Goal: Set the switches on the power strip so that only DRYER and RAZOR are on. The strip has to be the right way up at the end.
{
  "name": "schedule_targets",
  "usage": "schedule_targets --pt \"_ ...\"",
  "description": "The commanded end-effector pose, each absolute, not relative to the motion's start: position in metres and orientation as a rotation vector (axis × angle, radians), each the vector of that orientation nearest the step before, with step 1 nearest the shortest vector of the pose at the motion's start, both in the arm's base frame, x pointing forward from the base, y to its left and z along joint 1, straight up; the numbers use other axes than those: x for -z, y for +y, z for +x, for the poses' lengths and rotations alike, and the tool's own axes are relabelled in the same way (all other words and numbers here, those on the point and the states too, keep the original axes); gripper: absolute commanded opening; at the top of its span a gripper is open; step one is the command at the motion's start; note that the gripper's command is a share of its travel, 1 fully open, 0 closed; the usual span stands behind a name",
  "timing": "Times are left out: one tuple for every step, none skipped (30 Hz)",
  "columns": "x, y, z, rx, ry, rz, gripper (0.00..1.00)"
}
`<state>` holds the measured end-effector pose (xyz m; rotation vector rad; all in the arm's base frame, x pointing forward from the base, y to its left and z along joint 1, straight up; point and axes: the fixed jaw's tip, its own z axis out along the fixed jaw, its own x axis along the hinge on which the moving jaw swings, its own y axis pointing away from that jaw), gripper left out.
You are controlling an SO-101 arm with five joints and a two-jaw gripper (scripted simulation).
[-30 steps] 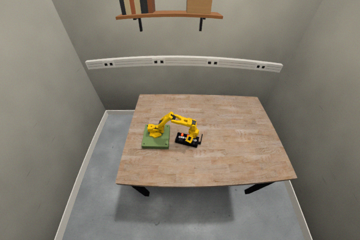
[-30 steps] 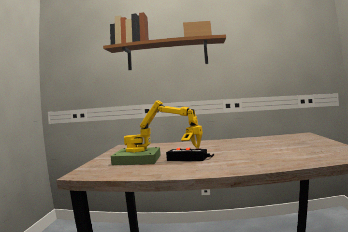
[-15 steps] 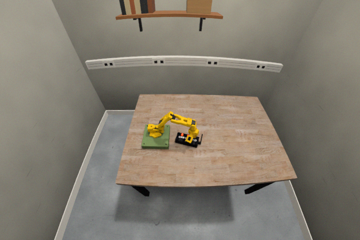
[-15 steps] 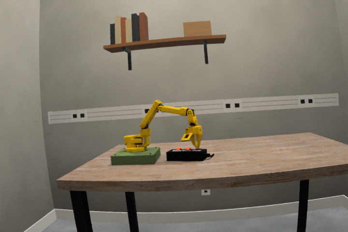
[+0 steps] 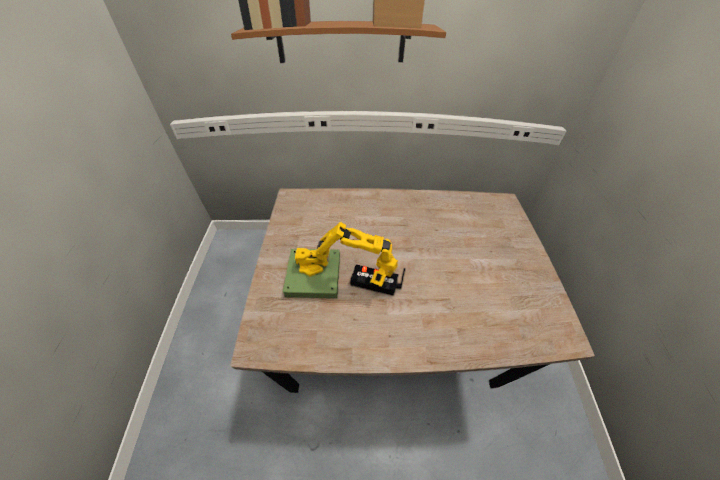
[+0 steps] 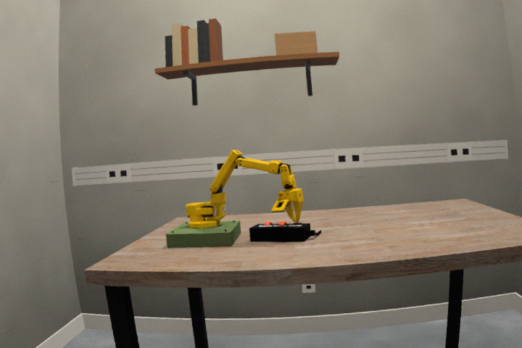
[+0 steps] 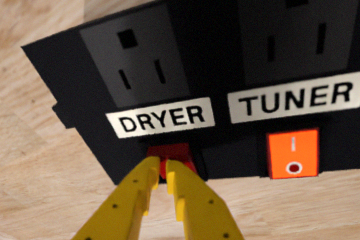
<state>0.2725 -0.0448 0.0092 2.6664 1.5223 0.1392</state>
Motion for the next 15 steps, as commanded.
schedule_targets --pt "0.0172 -0.0468 0.2546 -0.004 1.548 2.731 0.00" --pt "0.0175 -0.0468 0.2543 -0.004 1.547 2.732 0.00" --pt "0.0178 -0.0468 0.2541 -0.004 1.547 2.732 0.00" --pt "0.0179 -0.0468 0.2540 -0.004 1.547 2.732 0.00" --pt "0.0180 -0.0468 0.2540 -0.004 1.547 2.732 0.00" --pt "0.0180 -0.0468 0.2539 -0.004 1.547 2.732 0.00" --pt "0.0180 -0.0468 0.2539 -0.004 1.547 2.732 0.00" --pt "0.0180 -0.0468 0.2539 -0.004 1.547 2.732 0.00" --pt "0.0180 -0.0468 0.2539 -0.004 1.547 2.732 0.00" --pt "0.0181 -0.0468 0.2539 -0.004 1.547 2.732 0.00" --pt "0.0182 -0.0468 0.2538 -0.004 1.546 2.732 0.00" --pt "0.0185 -0.0468 0.2536 -0.004 1.546 2.732 0.00" --pt "0.0188 -0.0468 0.2533 -0.004 1.546 2.732 0.00" --pt "0.0193 -0.0468 0.2530 -0.004 1.546 2.732 0.00" --pt "0.0198 -0.0468 0.2527 -0.004 1.545 2.733 0.00"
